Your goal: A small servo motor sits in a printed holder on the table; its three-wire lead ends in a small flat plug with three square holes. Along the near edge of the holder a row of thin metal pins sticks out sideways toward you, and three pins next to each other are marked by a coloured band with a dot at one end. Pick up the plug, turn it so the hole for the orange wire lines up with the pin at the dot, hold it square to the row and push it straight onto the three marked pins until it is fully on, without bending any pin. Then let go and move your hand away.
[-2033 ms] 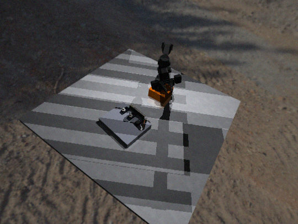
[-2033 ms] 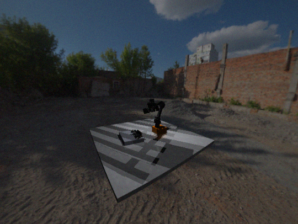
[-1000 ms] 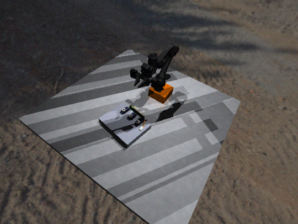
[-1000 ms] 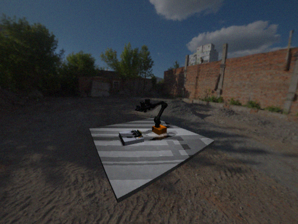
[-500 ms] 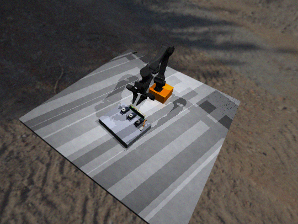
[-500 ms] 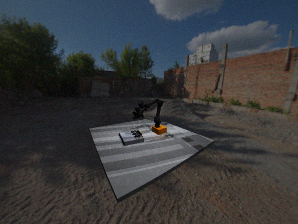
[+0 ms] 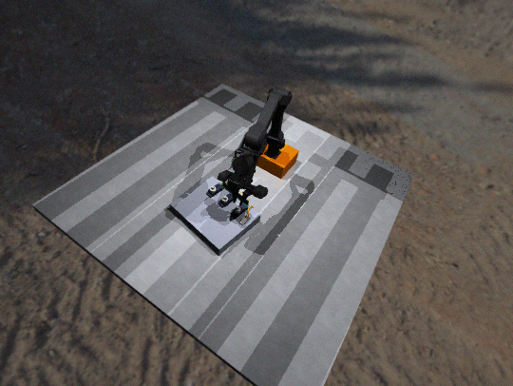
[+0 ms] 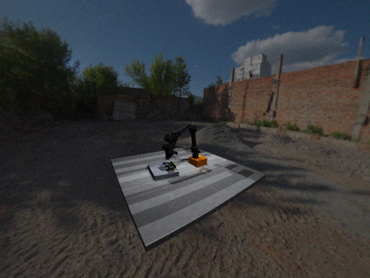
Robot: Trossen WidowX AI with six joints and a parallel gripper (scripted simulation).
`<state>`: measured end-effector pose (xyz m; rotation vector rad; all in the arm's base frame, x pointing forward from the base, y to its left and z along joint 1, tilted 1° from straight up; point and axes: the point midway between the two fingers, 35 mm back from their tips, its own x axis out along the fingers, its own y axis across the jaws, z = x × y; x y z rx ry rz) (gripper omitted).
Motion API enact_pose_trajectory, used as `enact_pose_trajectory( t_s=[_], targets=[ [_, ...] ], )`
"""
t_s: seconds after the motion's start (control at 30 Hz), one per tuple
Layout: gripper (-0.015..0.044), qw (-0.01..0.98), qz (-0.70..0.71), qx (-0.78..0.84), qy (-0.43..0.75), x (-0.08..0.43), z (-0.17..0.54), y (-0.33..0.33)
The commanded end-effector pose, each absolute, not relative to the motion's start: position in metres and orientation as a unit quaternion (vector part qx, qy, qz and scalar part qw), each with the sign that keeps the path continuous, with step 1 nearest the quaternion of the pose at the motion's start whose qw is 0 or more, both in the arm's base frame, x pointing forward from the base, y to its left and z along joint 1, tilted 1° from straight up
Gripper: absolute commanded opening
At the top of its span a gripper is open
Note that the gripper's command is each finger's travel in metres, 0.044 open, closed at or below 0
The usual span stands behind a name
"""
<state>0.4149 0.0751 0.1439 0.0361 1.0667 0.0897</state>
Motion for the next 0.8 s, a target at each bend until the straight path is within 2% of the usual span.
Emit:
enact_pose_trajectory(
  t_s=[0.0, 0.3, 0.77],
  targets=[
    [0.0115, 0.816, 0.036, 0.011, 0.577, 0.414, 0.115, 0.086],
    [0.0115, 0.729, 0.022, -0.009, 0.685, 0.402, 0.068, 0.103],
    [0.0115, 0.727, 0.021, -0.009, 0.687, 0.403, 0.042, 0.103]
  ],
)
